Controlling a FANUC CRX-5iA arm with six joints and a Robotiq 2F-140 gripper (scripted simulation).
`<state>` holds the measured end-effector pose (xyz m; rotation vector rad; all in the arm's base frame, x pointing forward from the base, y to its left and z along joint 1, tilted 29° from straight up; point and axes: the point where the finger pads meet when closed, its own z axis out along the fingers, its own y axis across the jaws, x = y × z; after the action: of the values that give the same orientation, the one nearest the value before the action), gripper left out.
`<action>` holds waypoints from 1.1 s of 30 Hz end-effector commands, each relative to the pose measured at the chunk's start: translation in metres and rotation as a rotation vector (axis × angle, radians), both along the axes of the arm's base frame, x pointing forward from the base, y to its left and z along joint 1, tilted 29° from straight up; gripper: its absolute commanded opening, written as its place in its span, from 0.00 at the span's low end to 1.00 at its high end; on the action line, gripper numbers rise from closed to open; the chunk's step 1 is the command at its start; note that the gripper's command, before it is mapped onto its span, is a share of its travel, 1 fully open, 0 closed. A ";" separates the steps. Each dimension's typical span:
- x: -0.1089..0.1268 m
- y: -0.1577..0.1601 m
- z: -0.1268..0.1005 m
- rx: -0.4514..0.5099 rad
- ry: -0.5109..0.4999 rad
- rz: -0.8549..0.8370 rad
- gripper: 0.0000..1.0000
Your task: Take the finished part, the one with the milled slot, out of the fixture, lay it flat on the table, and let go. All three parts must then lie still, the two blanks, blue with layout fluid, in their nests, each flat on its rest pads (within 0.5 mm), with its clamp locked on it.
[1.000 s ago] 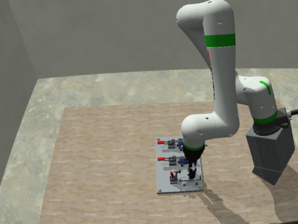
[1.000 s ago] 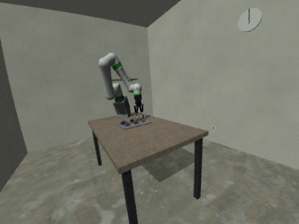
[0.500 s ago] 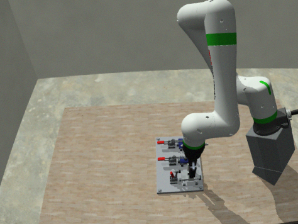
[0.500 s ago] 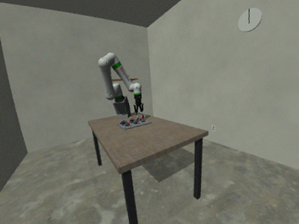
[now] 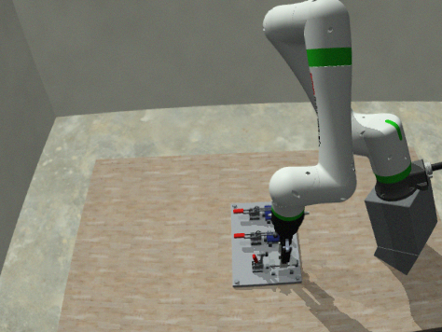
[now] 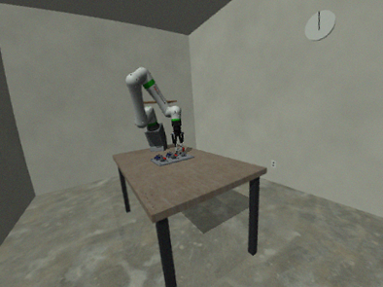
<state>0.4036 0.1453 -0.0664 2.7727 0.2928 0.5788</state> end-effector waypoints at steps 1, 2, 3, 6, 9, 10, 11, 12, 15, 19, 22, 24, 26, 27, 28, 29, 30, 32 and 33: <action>-0.002 0.001 0.003 0.000 0.000 0.000 0.00; -0.003 0.001 0.004 0.000 0.000 0.000 0.00; -0.004 0.001 0.006 0.000 0.000 0.000 0.00; -0.008 0.002 0.011 0.000 0.000 0.000 0.00; -0.012 0.004 0.016 0.000 0.000 0.000 0.00; -0.014 0.004 0.017 0.000 0.000 0.000 0.00; -0.015 0.004 0.019 0.000 0.000 0.000 0.00; -0.015 0.004 0.019 0.000 0.000 0.000 0.00; -0.017 0.005 0.021 0.000 0.000 0.000 0.00; -0.019 0.006 0.024 0.000 0.000 0.000 0.00; -0.019 0.006 0.025 0.000 0.000 0.000 0.00; -0.019 0.006 0.025 0.000 0.000 0.000 0.00; -0.019 0.006 0.025 0.000 0.000 0.000 0.00; -0.019 0.006 0.025 0.000 0.000 0.000 0.00; -0.019 0.006 0.025 0.000 0.000 0.000 0.00; -0.019 0.006 0.025 0.000 0.000 0.000 0.00; -0.019 0.006 0.025 0.000 0.000 0.000 0.00; -0.019 0.006 0.025 0.000 0.000 0.000 0.00; -0.019 0.006 0.025 0.000 0.000 0.000 0.00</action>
<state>0.3841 0.1509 -0.0418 2.7726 0.2927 0.5785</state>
